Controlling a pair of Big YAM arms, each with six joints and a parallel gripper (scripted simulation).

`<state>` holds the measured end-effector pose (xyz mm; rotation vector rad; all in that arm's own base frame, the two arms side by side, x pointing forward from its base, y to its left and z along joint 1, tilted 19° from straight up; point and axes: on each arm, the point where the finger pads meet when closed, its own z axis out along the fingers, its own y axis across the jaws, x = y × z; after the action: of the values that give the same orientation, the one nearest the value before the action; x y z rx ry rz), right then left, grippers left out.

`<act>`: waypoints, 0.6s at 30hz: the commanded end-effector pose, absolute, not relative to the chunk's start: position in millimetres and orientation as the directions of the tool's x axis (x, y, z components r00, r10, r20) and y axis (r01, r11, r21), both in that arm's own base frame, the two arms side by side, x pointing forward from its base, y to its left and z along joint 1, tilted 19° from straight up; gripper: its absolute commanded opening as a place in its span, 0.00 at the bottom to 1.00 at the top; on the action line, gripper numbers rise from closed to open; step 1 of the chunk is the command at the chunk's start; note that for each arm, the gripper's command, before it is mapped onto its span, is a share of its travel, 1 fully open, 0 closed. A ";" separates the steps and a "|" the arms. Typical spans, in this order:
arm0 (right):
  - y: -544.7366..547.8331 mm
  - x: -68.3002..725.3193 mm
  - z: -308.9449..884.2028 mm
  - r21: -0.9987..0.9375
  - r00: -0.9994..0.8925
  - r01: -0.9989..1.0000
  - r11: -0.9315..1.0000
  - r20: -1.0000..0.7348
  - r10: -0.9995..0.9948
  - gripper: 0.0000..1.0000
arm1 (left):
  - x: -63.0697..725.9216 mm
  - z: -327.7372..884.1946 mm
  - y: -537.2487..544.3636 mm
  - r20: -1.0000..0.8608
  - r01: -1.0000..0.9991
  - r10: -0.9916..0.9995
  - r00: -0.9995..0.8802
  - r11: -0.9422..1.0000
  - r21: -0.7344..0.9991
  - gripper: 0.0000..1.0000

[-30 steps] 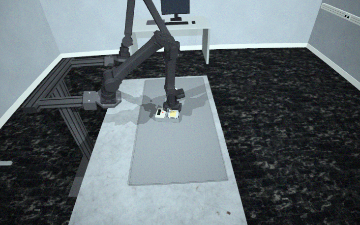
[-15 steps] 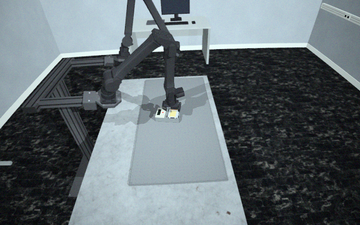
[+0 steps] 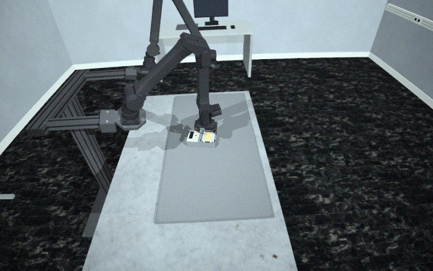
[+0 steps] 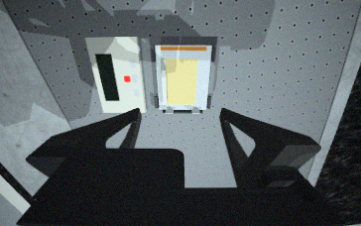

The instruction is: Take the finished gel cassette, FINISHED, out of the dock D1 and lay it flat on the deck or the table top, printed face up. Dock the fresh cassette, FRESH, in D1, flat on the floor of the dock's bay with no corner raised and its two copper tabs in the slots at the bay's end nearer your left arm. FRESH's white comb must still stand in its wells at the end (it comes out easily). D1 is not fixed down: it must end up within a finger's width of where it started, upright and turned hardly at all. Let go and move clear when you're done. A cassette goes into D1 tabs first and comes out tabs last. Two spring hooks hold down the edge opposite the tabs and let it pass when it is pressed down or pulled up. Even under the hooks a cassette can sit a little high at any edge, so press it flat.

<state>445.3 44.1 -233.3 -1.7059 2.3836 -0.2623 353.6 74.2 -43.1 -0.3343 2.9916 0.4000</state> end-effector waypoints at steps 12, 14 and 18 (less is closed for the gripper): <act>34.5 445.6 -211.3 -0.265 -0.437 -0.858 0.441 -0.075 -0.896 0.98 | 367.4 -28.1 76.0 -0.167 -0.233 -0.197 -0.966 0.942 0.240 1.00; 27.5 445.4 -204.1 -0.266 -0.495 -0.825 0.498 -0.082 -0.865 0.98 | 367.4 -28.1 76.0 -0.167 -0.233 -0.197 -0.966 0.942 0.240 1.00; 13.2 443.8 -190.2 -0.265 -0.605 -0.750 0.606 -0.096 -0.791 0.98 | 367.4 -28.1 76.0 -0.167 -0.233 -0.197 -0.966 0.942 0.240 1.00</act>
<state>441.9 26.8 -203.8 -1.4669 2.5359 -0.2946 353.6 74.2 -43.1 -0.3343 2.9916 0.4000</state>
